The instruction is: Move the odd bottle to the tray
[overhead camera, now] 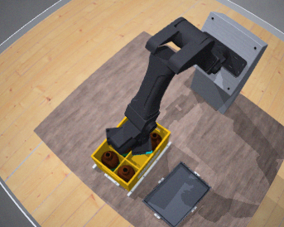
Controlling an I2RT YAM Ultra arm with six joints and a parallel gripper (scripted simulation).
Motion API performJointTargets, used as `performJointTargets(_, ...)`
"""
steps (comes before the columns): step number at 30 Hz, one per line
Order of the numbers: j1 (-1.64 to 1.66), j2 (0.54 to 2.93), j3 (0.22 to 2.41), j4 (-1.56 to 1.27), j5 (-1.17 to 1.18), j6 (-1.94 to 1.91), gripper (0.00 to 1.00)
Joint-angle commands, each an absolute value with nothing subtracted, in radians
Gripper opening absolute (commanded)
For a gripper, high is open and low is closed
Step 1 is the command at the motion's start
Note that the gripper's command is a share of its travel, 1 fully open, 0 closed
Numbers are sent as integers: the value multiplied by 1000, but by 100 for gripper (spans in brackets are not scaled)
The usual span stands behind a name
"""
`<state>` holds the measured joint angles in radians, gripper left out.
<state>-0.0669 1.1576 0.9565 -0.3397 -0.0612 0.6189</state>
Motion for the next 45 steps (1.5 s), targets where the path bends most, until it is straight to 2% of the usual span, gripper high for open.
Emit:
performJointTargets(1, -67, 1140, 957, -322, -54, 626, 61)
performJointTargets(45, -55, 1196, 960, -290, -51, 628, 61)
